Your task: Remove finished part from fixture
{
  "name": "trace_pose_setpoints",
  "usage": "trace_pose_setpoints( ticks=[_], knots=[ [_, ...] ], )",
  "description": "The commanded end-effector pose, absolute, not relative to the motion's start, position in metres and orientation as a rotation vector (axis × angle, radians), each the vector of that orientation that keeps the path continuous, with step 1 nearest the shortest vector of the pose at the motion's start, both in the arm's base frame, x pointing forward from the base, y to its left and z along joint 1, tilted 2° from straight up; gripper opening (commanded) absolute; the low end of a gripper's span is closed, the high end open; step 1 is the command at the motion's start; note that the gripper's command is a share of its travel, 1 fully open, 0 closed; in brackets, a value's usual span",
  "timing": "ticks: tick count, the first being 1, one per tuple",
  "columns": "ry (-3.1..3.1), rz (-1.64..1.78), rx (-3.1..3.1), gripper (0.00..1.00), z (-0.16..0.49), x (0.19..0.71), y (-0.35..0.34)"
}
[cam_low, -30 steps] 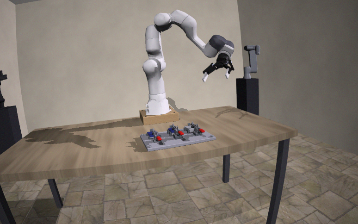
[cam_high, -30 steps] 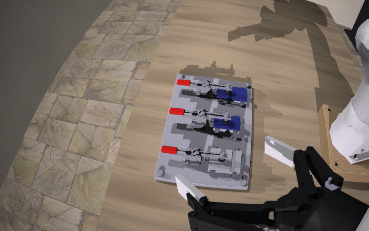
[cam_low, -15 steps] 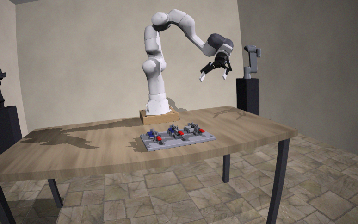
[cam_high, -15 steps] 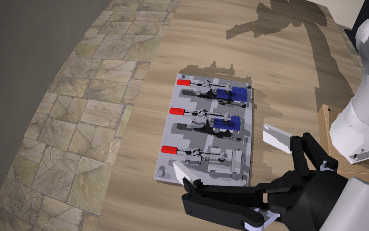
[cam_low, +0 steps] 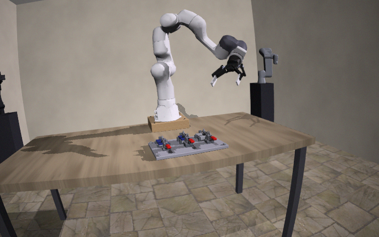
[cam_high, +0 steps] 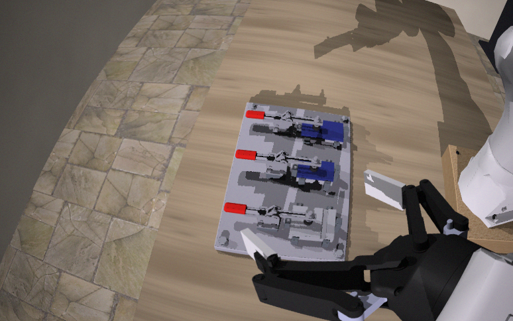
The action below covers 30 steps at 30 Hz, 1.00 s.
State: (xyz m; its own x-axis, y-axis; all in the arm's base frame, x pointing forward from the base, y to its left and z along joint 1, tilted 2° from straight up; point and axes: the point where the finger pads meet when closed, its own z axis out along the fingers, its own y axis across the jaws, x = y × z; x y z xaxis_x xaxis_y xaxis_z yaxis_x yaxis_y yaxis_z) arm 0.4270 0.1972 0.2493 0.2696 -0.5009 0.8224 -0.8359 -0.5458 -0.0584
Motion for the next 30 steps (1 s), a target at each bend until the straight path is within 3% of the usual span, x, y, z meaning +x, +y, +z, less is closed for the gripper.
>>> trace_pose_setpoints(
  ticks=[1, 30],
  knots=[
    [-1.189, 1.166, 2.169, 1.0, 0.249, 0.427, 0.197],
    [-1.119, 1.041, 2.223, 1.0, 0.245, 0.43, 0.176]
  ],
)
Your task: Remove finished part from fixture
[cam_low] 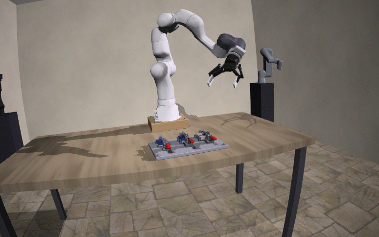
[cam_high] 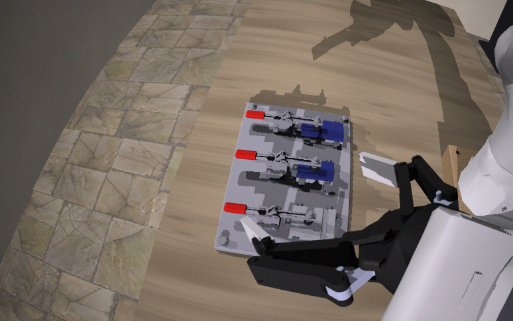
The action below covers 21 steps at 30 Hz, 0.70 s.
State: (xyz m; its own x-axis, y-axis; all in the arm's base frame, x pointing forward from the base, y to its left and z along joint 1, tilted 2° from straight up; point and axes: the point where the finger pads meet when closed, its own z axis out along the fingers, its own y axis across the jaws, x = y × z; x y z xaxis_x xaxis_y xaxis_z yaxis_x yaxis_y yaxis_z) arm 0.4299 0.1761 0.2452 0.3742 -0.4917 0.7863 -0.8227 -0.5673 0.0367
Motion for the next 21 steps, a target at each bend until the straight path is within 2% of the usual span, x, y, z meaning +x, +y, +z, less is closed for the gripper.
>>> trace_pose_setpoints(
  ticks=[1, 14, 16, 21],
  knots=[
    [-1.119, 1.041, 2.223, 1.0, 0.245, 0.43, 0.176],
    [-1.047, 0.915, 2.285, 1.0, 0.24, 0.431, 0.157],
    [-0.905, 0.683, 2.421, 1.0, 0.227, 0.429, 0.123],
    [-0.91, 0.562, 2.541, 1.0, 0.192, 0.414, 0.077]
  ],
)
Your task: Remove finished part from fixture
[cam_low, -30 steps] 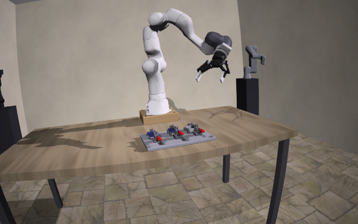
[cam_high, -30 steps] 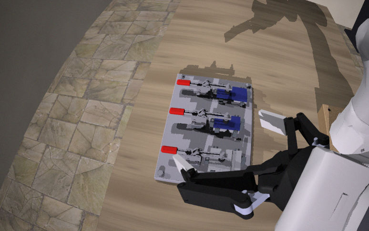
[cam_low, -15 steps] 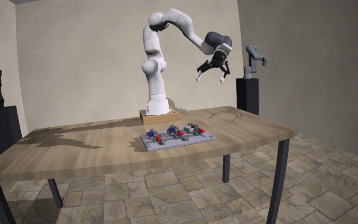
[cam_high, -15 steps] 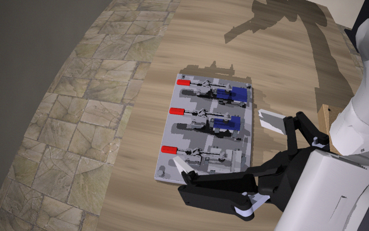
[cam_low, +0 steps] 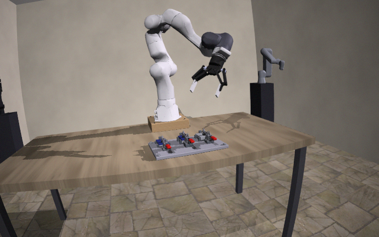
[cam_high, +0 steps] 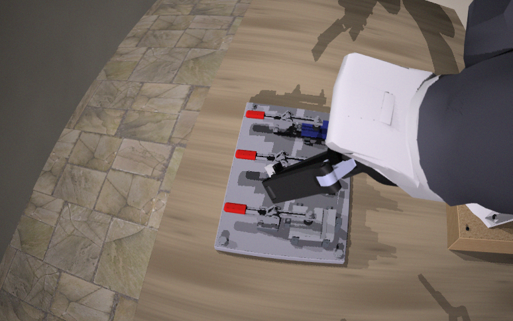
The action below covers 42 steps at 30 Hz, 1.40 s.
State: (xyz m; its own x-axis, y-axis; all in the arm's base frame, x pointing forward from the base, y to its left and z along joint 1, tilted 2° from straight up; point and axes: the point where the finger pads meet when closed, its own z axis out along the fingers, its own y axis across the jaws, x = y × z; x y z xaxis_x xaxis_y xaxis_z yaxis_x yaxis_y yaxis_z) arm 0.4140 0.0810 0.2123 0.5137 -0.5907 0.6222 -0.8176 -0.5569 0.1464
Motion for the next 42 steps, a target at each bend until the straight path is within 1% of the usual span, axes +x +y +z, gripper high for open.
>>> trace_pose_setpoints(
  ticks=[1, 3, 4, 10, 20, 25, 35, 42],
  knots=[
    [-0.911, 0.539, 2.563, 1.0, 0.186, 0.411, 0.074],
    [-0.911, 0.539, 2.563, 1.0, 0.186, 0.411, 0.074],
    [-0.887, 0.478, 2.614, 1.0, 0.182, 0.408, 0.072],
    [-0.813, 0.373, 2.771, 1.0, 0.168, 0.399, 0.07],
    [-0.665, 0.244, 2.944, 1.0, 0.167, 0.398, 0.07],
    [-0.484, 0.157, 3.047, 1.0, 0.167, 0.398, 0.07],
    [-0.139, 0.054, 3.12, 1.0, 0.167, 0.398, 0.07],
    [-0.106, 0.047, 3.121, 1.0, 0.167, 0.398, 0.07]
  ],
)
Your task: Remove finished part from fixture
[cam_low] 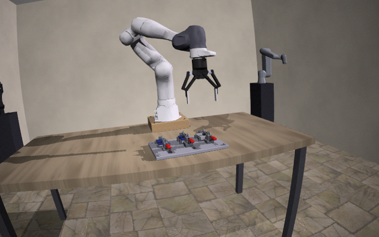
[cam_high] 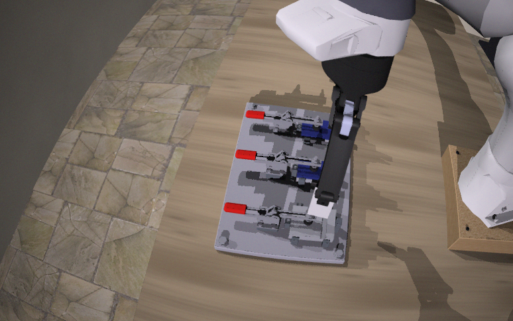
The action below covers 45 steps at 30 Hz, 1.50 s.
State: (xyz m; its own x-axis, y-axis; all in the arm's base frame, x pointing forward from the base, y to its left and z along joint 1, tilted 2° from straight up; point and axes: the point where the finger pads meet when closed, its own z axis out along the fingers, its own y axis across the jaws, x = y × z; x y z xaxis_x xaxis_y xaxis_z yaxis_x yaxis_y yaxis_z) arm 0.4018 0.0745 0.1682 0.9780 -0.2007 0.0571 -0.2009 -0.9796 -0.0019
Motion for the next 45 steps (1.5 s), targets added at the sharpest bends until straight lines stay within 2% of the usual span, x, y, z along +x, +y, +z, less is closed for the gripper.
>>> trace_pose_setpoints(
  ticks=[1, 25, 26, 45],
  knots=[
    [-0.106, 0.047, 3.121, 1.0, 0.1672, 0.3983, 0.0704],
    [-0.106, 0.047, 3.121, 1.0, 0.1672, 0.3983, 0.0704],
    [-0.106, 0.047, 3.121, 0.28, 0.1672, 0.3983, 0.0704],
    [-0.106, 0.047, 3.121, 0.28, 0.1672, 0.3983, 0.0704]
  ],
)
